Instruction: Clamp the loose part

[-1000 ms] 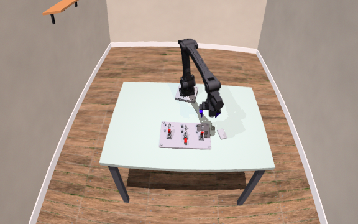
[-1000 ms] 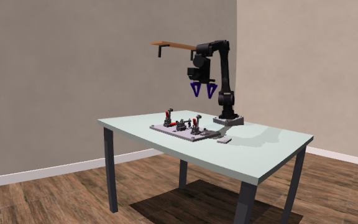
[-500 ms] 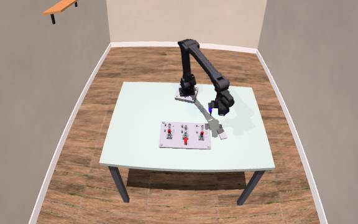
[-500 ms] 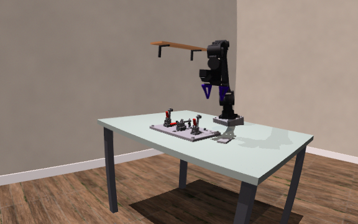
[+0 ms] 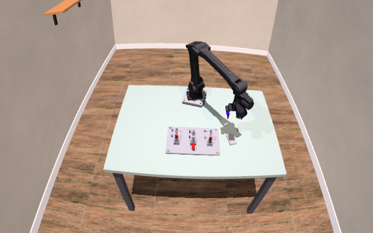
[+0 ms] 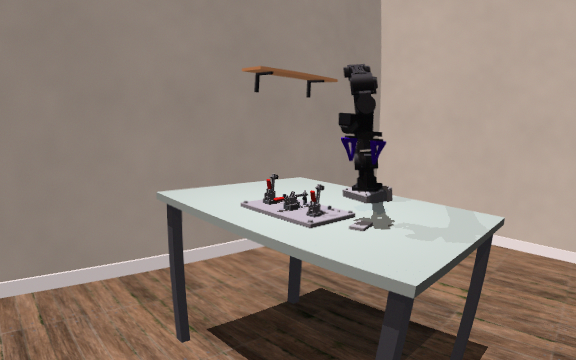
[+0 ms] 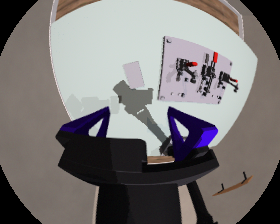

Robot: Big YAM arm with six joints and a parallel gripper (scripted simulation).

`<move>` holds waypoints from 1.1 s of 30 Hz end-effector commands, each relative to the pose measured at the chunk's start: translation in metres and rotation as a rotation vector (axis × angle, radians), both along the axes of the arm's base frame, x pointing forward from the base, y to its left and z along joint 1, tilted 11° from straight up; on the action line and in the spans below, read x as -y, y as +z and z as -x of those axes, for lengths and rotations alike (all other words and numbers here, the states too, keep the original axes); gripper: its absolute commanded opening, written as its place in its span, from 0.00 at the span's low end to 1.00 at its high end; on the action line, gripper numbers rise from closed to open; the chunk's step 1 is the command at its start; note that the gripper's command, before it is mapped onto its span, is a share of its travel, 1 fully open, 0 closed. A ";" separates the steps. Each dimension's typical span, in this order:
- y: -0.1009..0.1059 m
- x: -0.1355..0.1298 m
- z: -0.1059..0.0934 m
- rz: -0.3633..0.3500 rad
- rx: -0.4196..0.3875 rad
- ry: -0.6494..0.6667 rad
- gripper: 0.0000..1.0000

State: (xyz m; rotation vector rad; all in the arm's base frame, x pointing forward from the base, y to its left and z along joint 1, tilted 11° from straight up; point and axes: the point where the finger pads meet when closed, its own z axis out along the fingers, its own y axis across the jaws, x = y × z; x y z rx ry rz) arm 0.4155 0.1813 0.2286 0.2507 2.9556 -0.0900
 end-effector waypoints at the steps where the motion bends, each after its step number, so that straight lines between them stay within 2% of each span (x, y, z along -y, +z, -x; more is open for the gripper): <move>1: 0.020 -0.020 -0.013 -0.017 0.037 -0.014 0.92; 9: 0.019 -0.028 -0.012 -0.018 0.036 -0.014 0.92; 26: 0.019 -0.024 -0.014 -0.018 0.036 -0.019 0.92; 33: 0.019 -0.024 -0.014 -0.009 0.033 0.028 0.92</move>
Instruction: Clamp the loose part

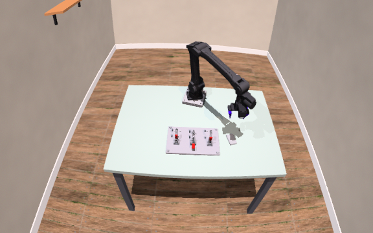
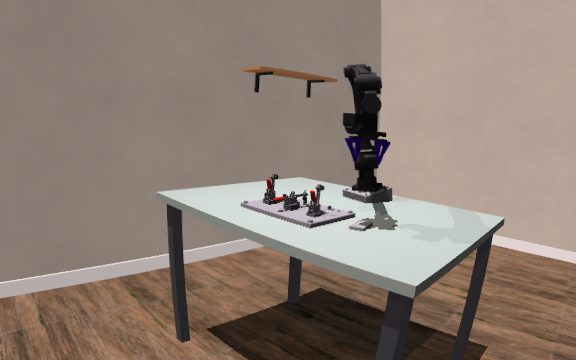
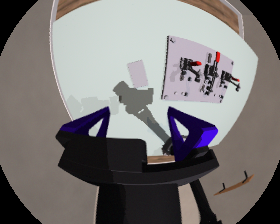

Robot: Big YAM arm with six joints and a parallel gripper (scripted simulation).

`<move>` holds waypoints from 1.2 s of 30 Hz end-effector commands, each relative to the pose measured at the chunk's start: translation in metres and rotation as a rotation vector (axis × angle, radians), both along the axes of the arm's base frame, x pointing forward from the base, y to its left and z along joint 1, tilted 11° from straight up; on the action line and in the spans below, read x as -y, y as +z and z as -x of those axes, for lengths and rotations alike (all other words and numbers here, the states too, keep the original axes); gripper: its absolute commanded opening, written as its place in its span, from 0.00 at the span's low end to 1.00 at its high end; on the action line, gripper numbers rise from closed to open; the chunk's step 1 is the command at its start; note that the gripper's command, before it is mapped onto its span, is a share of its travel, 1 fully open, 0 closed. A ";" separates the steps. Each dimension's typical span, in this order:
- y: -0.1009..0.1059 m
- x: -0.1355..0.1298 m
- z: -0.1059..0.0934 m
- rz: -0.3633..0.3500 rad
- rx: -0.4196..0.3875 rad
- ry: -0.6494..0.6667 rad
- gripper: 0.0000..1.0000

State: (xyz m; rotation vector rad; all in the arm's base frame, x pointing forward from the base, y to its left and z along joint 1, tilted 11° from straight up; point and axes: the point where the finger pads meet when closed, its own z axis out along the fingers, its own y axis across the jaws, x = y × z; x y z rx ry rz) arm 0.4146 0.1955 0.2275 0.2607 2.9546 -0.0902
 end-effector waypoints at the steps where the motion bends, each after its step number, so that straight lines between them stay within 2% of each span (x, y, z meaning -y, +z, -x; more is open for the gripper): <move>1: 0.020 -0.010 -0.015 -0.006 0.031 0.052 0.92; 11: 0.020 -0.010 -0.015 0.031 0.016 0.255 0.92; 36: 0.020 -0.010 -0.017 0.032 0.015 0.258 0.92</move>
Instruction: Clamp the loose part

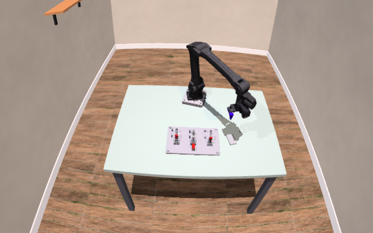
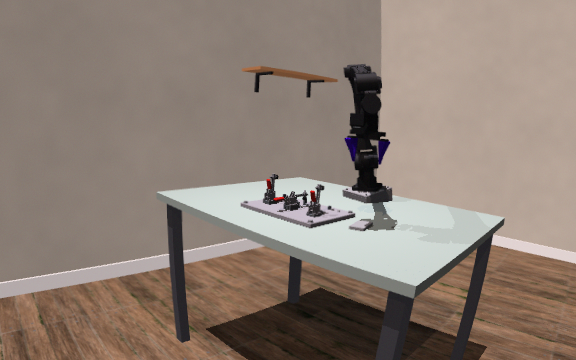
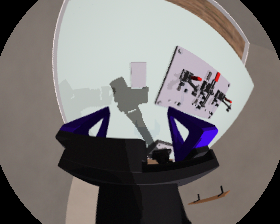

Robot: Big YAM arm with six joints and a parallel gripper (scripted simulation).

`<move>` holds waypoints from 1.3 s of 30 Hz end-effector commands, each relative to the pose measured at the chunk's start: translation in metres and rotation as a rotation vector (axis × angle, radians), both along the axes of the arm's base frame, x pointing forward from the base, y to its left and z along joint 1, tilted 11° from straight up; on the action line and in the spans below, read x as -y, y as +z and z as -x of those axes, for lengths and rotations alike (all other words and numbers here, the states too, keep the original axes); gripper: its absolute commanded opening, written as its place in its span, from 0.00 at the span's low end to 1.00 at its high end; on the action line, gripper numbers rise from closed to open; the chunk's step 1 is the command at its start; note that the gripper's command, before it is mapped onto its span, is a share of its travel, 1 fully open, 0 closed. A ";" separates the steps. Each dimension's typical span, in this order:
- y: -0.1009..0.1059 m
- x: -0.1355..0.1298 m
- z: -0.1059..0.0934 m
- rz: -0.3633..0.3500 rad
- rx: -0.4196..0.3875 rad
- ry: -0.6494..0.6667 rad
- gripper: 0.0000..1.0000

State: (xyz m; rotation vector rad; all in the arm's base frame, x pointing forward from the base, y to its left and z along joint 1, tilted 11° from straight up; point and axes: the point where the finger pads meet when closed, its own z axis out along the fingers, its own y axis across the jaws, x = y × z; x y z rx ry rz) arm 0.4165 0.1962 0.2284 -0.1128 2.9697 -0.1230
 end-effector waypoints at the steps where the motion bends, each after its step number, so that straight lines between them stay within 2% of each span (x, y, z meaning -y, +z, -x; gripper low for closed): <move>1: 0.019 -0.009 -0.016 -0.015 0.030 0.011 0.92; 29: 0.019 -0.009 -0.017 -0.016 0.032 0.010 0.92; 33: 0.017 -0.010 -0.023 -0.026 0.052 0.007 0.92; 36: -0.011 0.000 -0.010 0.002 -0.001 0.002 0.92; 39: -0.018 0.002 -0.012 0.002 -0.001 0.001 0.92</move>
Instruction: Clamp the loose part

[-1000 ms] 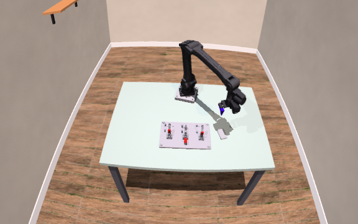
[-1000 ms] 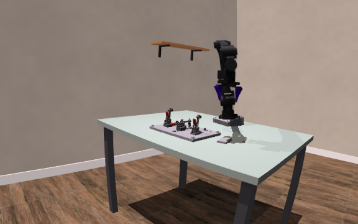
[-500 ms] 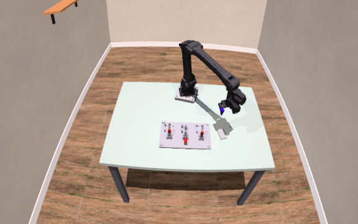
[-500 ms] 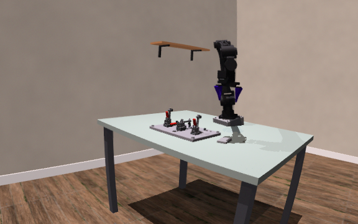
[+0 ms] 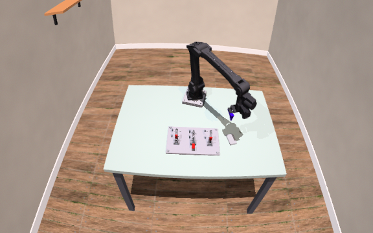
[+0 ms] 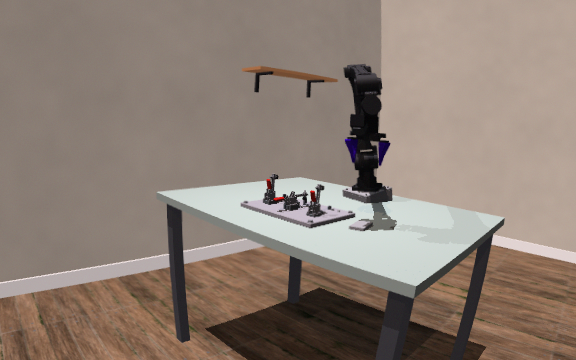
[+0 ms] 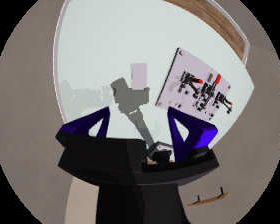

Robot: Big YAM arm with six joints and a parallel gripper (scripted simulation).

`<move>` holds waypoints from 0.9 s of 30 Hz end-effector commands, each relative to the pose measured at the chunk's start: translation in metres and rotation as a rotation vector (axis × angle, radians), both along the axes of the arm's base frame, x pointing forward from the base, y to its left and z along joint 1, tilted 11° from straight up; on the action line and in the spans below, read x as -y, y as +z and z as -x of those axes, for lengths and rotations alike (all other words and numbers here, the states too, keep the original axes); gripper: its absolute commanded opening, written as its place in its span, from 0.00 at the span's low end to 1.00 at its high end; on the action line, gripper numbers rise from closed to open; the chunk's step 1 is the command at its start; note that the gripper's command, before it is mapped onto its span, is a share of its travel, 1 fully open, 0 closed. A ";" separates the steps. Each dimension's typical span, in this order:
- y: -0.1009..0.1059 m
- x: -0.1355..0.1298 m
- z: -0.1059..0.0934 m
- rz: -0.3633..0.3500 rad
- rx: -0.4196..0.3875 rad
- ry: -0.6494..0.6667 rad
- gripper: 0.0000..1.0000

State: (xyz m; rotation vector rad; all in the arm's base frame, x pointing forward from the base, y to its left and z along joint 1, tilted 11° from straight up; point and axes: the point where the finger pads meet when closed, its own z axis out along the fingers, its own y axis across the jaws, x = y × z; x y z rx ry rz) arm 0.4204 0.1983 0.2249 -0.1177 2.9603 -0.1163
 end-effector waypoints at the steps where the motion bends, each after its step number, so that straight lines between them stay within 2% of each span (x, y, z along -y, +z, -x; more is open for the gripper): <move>1: -0.017 0.005 -0.008 0.006 -0.010 -0.003 0.92; 5: -0.031 0.006 -0.010 0.006 -0.010 -0.003 0.92; 7: -0.031 0.006 -0.010 0.006 -0.010 -0.003 0.92; 22: -0.107 0.012 -0.022 0.005 -0.012 -0.003 0.92; 24: -0.107 0.012 -0.022 0.005 -0.012 -0.003 0.92; 27: -0.122 0.013 -0.024 0.005 -0.012 -0.003 0.92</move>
